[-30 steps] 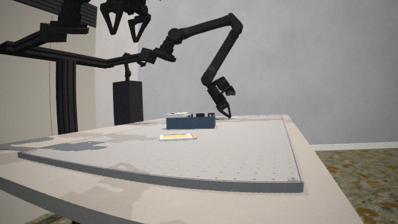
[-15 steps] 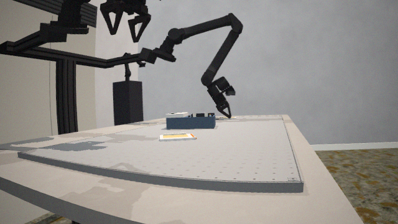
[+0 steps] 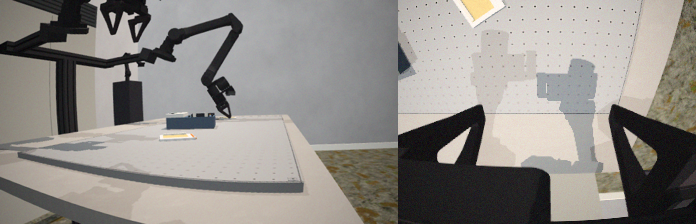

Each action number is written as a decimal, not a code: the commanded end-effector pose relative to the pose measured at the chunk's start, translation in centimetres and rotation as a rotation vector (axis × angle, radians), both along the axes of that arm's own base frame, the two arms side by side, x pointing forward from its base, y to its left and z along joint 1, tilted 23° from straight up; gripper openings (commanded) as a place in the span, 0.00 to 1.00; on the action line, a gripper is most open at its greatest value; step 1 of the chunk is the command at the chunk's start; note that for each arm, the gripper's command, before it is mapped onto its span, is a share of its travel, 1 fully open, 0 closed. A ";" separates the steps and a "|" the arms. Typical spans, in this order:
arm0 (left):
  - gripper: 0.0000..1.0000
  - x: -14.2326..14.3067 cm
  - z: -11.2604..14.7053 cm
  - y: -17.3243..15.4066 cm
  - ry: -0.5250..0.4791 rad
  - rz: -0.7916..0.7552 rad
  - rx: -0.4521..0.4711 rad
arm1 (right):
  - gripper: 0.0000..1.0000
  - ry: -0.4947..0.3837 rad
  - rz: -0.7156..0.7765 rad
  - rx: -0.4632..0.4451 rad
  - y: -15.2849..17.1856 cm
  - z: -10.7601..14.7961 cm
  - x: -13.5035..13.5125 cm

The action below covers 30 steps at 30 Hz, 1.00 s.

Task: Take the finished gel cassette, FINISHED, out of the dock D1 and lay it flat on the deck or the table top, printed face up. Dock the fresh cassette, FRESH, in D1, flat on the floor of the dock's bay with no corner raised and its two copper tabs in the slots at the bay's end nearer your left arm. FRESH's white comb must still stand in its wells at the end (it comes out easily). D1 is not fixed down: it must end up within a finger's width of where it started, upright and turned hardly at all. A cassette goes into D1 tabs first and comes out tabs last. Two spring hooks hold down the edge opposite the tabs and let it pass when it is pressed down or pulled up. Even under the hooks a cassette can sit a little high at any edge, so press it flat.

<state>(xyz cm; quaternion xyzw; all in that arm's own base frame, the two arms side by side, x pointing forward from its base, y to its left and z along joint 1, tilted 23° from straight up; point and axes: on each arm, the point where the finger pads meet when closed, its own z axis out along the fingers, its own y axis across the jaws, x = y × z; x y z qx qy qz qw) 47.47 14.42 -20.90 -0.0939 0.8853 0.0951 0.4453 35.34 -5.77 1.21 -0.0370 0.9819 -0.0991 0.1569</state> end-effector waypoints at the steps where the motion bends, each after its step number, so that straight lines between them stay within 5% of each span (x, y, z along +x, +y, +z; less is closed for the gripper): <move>1: 0.98 -0.3 0.4 -0.1 -0.002 0.000 0.000 | 1.00 -0.034 0.010 -0.003 -0.1 1.6 1.4; 30: 0.98 -0.9 0.8 -0.3 -0.002 0.000 0.000 | 1.00 -0.034 0.010 -0.003 -0.1 1.6 1.4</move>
